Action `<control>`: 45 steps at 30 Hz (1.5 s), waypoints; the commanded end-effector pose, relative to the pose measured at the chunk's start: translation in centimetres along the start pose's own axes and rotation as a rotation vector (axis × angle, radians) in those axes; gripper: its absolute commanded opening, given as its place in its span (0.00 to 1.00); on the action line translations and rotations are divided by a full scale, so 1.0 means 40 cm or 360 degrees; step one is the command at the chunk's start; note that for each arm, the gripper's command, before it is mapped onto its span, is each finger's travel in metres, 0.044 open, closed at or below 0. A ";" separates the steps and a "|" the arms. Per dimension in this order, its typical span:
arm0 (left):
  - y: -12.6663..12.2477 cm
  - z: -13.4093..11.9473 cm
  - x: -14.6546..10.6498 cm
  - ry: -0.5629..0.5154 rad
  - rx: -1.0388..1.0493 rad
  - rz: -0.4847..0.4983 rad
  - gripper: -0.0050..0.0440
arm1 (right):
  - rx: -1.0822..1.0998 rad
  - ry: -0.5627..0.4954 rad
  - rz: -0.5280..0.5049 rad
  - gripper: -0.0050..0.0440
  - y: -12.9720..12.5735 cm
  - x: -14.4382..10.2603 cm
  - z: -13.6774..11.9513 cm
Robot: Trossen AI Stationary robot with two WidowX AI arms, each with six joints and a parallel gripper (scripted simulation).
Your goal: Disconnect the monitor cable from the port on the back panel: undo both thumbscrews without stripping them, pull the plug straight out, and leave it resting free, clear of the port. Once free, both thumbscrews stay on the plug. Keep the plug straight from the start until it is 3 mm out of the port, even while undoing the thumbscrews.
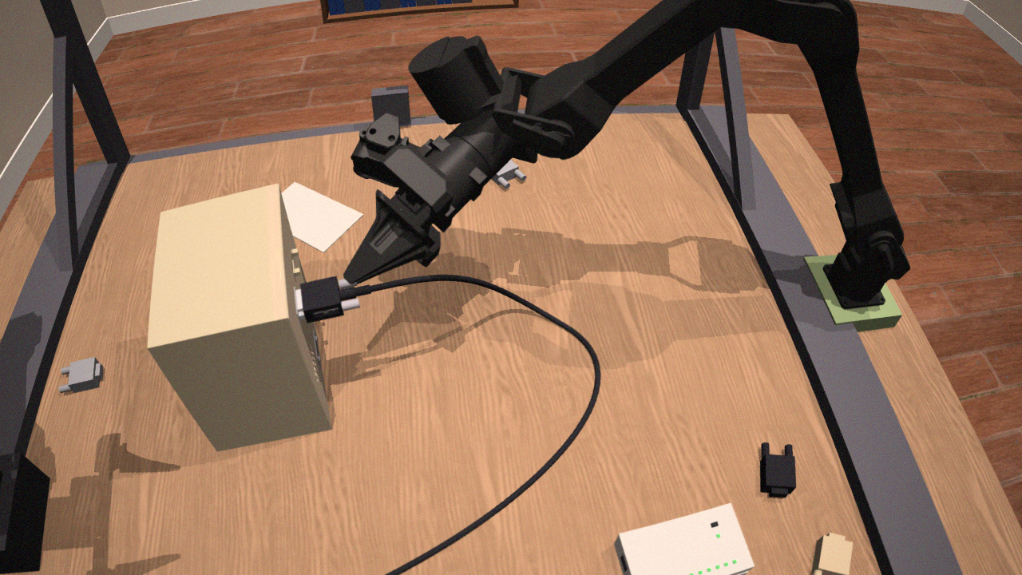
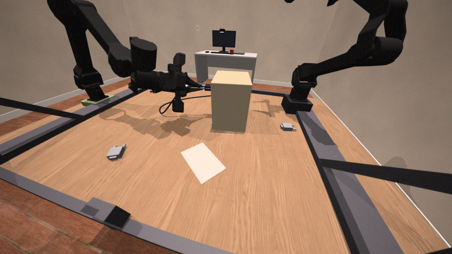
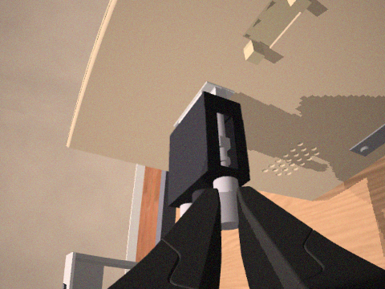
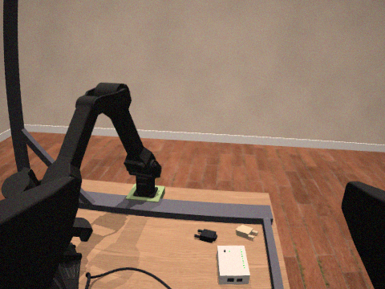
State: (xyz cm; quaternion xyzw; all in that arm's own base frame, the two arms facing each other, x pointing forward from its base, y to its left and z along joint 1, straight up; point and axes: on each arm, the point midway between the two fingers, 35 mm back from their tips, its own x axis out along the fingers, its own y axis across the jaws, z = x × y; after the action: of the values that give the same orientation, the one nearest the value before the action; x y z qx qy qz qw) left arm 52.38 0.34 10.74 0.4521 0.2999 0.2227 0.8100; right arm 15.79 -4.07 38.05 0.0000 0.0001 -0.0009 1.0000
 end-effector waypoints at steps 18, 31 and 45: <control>0.036 0.014 -0.007 -0.0020 -0.0258 -0.0145 0.10 | -0.0008 -0.0002 0.0003 1.00 0.003 -0.001 0.007; 0.040 0.013 -0.006 -0.0021 -0.0348 -0.0209 0.25 | -0.0008 -0.0002 0.0003 1.00 0.003 -0.001 0.007; 0.040 0.013 -0.006 -0.0021 -0.0348 -0.0209 0.89 | -0.0008 -0.0002 0.0003 1.00 0.003 -0.001 0.007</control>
State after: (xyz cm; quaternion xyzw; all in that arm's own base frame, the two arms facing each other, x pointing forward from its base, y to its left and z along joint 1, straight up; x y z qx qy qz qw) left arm 52.25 0.67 11.04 0.3490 0.3099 0.1936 0.8629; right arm 15.79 -4.07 38.05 0.0000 0.0001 -0.0009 1.0000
